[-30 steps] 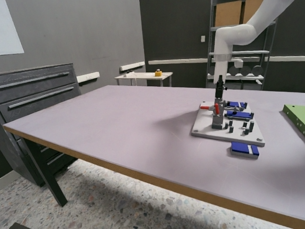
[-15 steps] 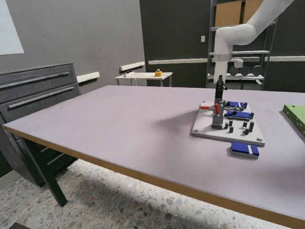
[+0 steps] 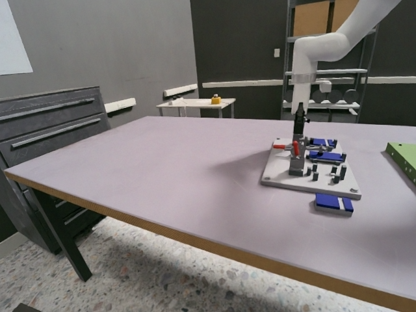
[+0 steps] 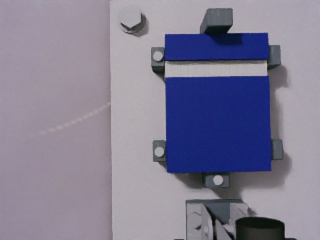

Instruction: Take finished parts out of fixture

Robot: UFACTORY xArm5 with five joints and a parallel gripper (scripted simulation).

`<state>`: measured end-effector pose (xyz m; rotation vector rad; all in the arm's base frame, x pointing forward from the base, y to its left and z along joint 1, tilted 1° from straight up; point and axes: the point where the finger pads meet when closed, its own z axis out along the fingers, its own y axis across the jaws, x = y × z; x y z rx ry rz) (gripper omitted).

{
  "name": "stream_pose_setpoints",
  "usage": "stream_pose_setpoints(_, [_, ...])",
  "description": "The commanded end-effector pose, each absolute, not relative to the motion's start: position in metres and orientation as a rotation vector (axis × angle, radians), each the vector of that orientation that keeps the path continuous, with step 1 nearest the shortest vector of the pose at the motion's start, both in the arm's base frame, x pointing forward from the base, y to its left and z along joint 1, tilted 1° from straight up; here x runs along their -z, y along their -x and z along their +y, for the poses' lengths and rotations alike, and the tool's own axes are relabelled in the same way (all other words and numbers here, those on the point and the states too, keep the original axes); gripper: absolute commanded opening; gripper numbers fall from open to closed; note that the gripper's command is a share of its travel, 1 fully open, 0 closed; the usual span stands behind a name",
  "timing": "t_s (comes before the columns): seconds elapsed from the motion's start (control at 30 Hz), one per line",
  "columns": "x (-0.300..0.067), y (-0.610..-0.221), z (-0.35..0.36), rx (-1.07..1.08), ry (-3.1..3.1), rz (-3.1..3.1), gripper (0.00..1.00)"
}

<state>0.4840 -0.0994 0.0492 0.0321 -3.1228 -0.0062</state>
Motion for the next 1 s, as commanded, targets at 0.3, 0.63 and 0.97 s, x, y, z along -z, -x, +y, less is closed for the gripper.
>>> stream_pose_setpoints(0.3, [-0.054,-0.486,-0.1,0.005,-0.032,-3.127,0.48])
stream_pose_setpoints(0.63, [-0.079,-0.486,-0.1,0.005,-0.032,-3.127,0.48])
stream_pose_setpoints(0.97, [-0.098,-0.486,-0.1,0.005,-0.032,-3.127,0.48])
